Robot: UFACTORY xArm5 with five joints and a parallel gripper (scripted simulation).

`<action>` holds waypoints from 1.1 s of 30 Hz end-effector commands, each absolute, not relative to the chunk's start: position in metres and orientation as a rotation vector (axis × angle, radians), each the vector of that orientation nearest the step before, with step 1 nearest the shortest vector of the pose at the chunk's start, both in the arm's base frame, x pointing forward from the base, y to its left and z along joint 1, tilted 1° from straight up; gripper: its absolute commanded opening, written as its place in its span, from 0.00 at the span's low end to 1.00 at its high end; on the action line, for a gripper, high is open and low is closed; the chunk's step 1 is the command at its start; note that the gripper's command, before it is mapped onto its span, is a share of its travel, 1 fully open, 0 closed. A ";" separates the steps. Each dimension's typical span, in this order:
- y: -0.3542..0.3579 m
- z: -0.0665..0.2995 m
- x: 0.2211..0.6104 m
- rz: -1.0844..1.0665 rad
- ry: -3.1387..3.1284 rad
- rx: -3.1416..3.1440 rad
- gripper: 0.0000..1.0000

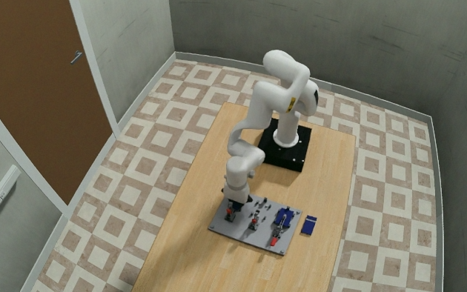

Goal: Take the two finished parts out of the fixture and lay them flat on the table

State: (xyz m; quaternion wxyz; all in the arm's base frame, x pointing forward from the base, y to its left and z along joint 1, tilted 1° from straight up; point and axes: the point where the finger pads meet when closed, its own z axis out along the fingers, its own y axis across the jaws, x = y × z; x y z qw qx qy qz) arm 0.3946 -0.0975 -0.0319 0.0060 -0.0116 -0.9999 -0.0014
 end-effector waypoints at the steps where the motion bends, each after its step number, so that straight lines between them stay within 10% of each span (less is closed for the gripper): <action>1: -0.098 -0.031 0.396 -0.003 -3.133 -0.037 0.00; 33: -0.098 -0.020 0.396 -0.003 -3.133 -0.037 0.00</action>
